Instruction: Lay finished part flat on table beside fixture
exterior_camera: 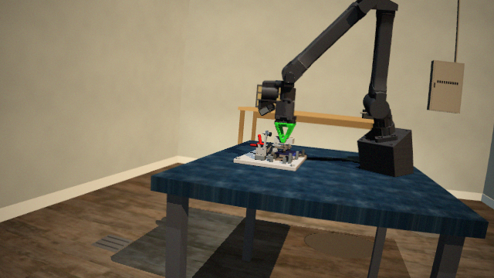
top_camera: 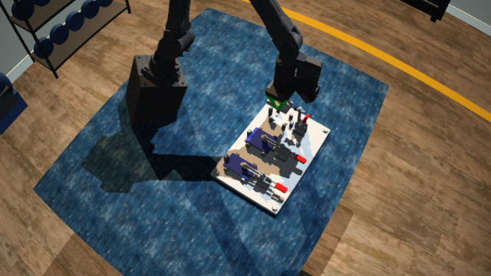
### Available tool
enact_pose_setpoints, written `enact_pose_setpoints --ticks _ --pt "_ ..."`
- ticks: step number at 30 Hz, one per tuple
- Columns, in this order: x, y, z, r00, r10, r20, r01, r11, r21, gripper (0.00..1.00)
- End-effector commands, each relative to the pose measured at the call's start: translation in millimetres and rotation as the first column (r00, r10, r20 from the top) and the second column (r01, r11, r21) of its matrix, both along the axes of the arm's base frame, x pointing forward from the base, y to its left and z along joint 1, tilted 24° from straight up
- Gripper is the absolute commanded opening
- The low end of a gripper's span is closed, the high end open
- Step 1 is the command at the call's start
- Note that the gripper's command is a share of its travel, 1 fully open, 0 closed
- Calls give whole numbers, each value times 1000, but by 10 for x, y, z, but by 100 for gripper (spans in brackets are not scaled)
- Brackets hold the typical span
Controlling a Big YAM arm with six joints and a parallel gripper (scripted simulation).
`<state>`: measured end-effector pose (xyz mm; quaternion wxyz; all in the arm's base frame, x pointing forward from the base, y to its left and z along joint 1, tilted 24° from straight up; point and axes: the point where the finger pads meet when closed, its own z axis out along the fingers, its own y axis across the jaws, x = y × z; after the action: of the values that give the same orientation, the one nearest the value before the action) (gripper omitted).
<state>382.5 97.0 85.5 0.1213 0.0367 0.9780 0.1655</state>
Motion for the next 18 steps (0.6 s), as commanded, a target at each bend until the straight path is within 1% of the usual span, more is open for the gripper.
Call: enact_pose_setpoints --ticks 1,18 --pt "222 -37 353 997 -2 79 1 1000 9 0" --pt "252 -33 386 996 -2 86 1 1000 10 0"
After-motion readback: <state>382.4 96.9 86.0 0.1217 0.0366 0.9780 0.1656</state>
